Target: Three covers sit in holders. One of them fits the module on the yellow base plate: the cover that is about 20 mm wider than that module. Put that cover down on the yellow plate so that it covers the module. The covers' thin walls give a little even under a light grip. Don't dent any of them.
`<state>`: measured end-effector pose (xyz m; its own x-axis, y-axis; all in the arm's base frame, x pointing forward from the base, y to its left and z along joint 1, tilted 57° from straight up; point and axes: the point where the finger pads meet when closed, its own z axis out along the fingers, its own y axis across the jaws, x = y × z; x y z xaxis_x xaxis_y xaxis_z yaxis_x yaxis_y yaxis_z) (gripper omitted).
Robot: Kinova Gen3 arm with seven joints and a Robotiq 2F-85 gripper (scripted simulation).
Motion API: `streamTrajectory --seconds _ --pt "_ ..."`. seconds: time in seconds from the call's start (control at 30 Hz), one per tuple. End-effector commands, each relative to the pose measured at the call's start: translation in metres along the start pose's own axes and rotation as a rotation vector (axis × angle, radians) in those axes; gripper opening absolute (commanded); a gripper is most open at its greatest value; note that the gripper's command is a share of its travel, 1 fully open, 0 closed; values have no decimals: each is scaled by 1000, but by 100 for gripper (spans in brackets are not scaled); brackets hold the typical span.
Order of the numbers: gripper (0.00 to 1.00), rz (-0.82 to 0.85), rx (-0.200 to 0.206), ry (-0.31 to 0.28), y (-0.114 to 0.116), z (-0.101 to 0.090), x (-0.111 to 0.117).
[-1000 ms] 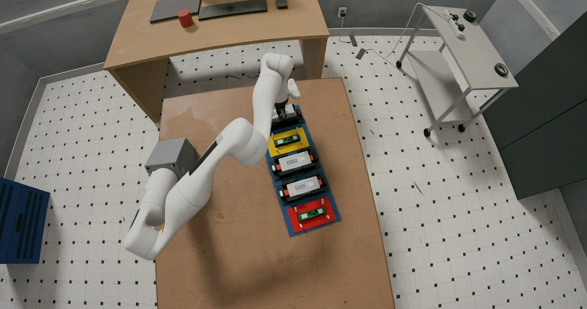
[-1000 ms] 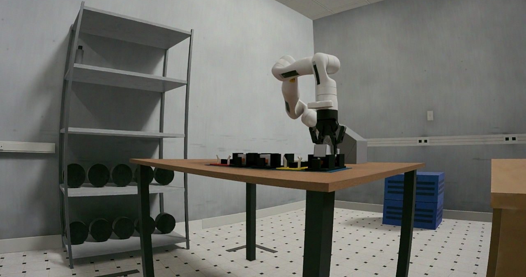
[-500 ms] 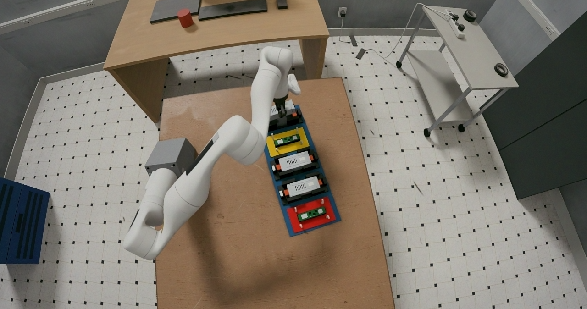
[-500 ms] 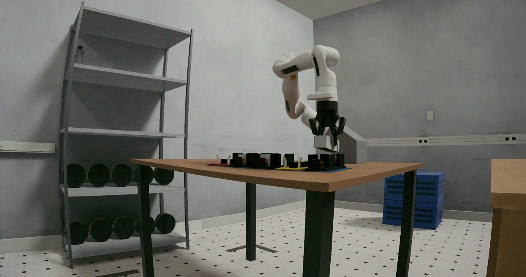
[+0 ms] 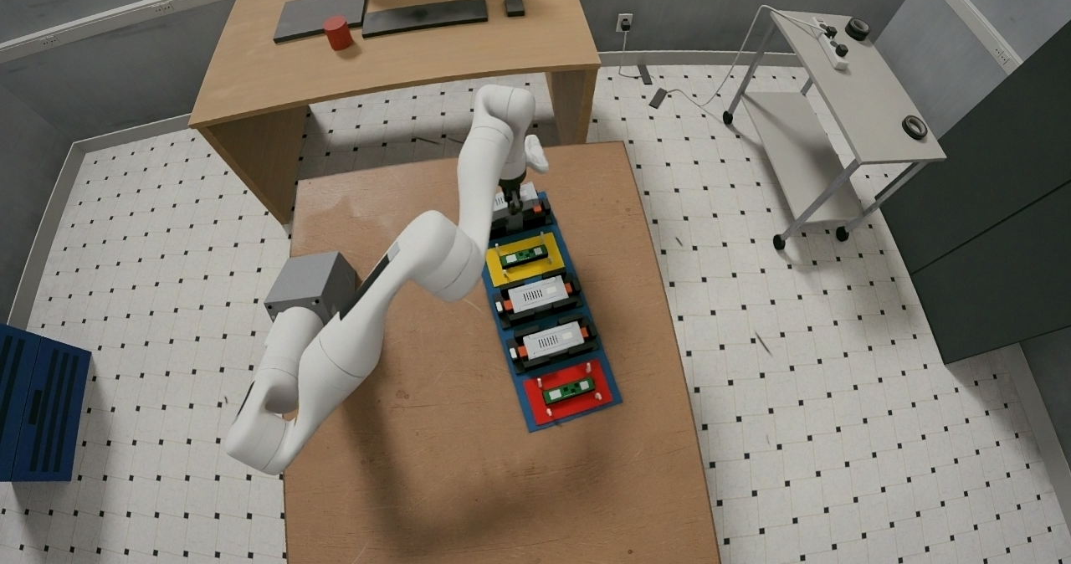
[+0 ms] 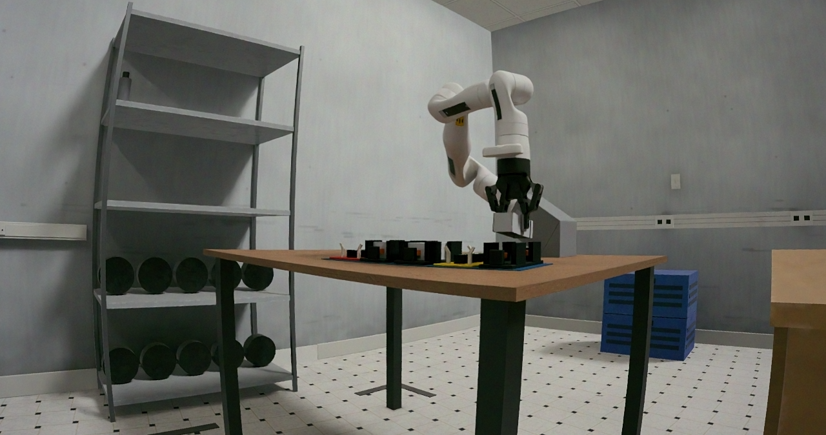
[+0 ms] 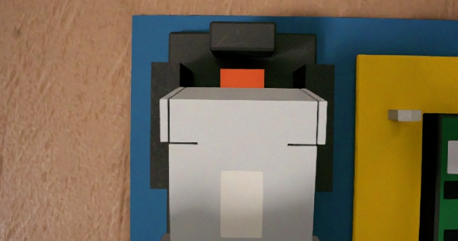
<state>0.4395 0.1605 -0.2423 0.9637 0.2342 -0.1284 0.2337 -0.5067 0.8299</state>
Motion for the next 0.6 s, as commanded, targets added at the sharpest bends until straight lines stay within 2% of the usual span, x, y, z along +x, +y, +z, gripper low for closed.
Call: streamTrajectory --seconds 0.0,0.57 --pt "1 0 1 2 0 -1 1" --pt "0 0 1 2 0 -2 1"
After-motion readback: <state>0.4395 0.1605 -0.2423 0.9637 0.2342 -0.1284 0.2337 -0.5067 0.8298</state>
